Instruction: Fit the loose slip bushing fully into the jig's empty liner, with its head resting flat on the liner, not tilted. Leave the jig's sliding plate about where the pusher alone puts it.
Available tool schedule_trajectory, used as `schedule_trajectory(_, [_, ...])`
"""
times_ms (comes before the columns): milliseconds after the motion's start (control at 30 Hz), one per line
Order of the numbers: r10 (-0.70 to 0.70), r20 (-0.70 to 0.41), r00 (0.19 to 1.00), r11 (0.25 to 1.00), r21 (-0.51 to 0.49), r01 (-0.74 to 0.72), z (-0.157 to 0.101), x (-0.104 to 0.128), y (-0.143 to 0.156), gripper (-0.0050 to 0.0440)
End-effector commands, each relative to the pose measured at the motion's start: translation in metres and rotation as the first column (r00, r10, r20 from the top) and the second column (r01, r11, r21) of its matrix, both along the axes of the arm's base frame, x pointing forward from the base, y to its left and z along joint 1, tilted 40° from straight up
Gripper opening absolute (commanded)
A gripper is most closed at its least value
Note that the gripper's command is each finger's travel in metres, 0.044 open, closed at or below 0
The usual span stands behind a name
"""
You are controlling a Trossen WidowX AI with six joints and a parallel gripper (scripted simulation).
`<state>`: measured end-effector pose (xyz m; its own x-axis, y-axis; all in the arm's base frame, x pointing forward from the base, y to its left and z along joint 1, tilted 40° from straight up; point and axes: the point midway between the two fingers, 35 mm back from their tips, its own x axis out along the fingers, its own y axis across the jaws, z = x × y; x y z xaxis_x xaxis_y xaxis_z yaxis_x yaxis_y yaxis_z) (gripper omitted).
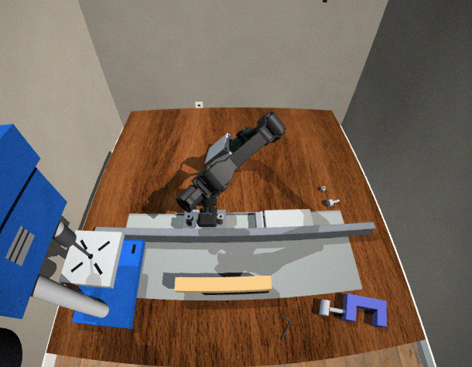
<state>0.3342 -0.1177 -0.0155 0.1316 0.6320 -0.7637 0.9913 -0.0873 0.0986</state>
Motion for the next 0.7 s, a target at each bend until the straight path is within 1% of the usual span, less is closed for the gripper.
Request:
schedule_trajectory(0, [0.001,0.0,1.0,1.0,0.004,-0.001,-0.005,0.002,0.006,-0.005])
schedule_trajectory(367, [0.002,-0.001,1.0,1.0,0.002,-0.002,-0.018,0.003,0.015,-0.005])
schedule_trajectory(500, [0.002,-0.002,1.0,1.0,0.001,-0.002,-0.018,0.003,0.015,-0.005])
schedule_trajectory(667, [0.0,0.02,1.0,1.0,-0.011,0.0,-0.01,0.006,0.01,-0.005])
